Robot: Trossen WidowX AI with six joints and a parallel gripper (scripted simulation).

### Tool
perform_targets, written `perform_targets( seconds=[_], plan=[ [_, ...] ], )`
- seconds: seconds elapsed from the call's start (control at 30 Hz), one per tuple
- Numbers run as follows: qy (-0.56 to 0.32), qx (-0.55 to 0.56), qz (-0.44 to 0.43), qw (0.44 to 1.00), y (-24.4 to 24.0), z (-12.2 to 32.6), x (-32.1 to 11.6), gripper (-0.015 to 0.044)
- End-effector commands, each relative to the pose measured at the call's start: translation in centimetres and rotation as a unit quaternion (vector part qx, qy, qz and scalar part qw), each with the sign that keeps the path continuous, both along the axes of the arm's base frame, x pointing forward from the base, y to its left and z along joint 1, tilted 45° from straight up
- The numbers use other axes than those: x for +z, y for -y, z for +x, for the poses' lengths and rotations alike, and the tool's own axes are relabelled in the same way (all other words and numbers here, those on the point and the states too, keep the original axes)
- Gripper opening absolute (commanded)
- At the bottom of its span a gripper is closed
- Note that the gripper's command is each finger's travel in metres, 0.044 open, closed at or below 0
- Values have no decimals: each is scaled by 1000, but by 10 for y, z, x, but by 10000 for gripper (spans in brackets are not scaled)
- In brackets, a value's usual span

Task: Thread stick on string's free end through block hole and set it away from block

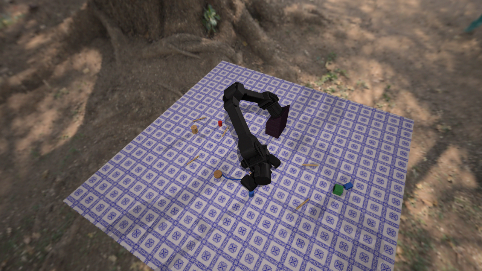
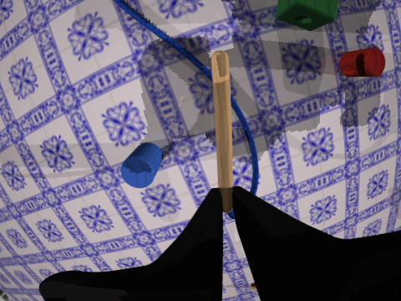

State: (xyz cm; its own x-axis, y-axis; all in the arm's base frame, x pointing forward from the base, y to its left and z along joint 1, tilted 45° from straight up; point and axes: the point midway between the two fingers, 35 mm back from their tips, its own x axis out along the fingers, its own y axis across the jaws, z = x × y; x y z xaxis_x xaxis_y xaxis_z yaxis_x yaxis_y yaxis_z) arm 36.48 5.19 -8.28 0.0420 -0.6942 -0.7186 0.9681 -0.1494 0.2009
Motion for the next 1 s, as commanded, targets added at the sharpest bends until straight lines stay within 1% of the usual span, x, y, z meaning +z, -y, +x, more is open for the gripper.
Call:
perform_targets(
  seconds=[0.0,0.1,0.17,0.97],
  plan=[
    [52,-52,2,997,3,5,3,0],
    [88,-89,4,992,4,6,5,0],
    [96,-98,5,990,5,7,5,0],
    [96,-97,6,991,-11,21,-7,0]
  ],
)
